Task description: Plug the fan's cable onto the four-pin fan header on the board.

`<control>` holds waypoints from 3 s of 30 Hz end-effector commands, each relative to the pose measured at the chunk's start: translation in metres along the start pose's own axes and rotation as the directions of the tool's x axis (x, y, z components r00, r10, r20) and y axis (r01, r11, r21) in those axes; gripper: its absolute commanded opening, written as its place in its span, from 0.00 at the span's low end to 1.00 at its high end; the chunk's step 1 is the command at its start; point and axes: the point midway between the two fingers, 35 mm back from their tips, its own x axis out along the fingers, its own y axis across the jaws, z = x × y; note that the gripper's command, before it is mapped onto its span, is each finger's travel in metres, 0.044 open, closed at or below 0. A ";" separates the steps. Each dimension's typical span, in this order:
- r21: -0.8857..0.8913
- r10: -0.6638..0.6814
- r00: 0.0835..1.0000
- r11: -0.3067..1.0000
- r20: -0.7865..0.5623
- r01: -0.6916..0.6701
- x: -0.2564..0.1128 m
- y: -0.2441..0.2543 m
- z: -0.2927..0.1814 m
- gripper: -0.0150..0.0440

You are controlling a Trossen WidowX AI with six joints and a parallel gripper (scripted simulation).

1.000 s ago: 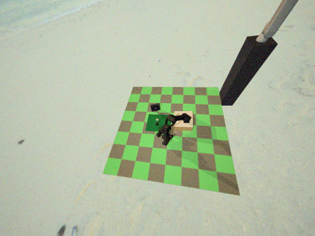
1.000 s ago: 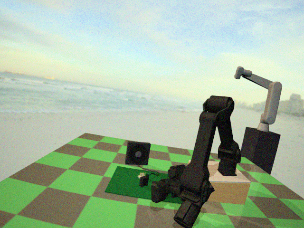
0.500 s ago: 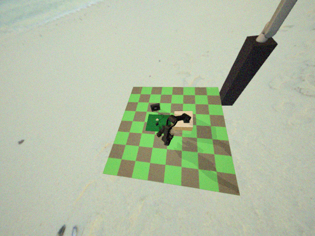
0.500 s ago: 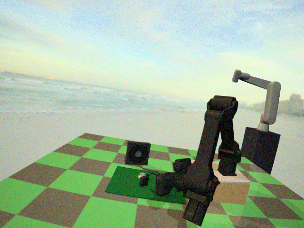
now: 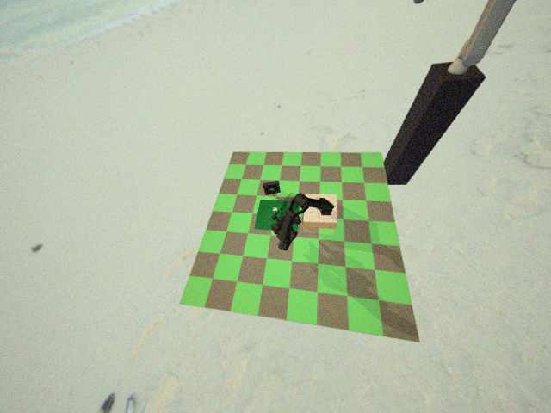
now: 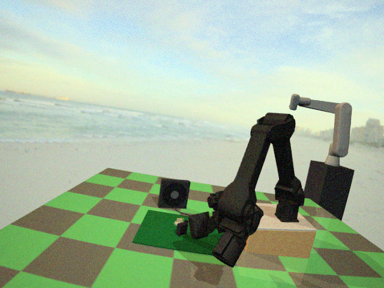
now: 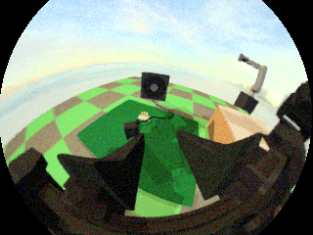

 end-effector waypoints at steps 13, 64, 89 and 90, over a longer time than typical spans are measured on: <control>-0.100 -0.163 0.925 0.986 -0.343 0.136 0.013 -0.011 -0.001 0.60; 0.215 0.134 0.419 0.964 -0.898 0.154 0.009 0.033 0.066 1.00; 0.434 0.163 0.403 0.276 -0.901 0.858 0.038 0.041 0.136 1.00; 0.434 0.163 0.403 0.276 -0.901 0.858 0.040 0.042 0.131 1.00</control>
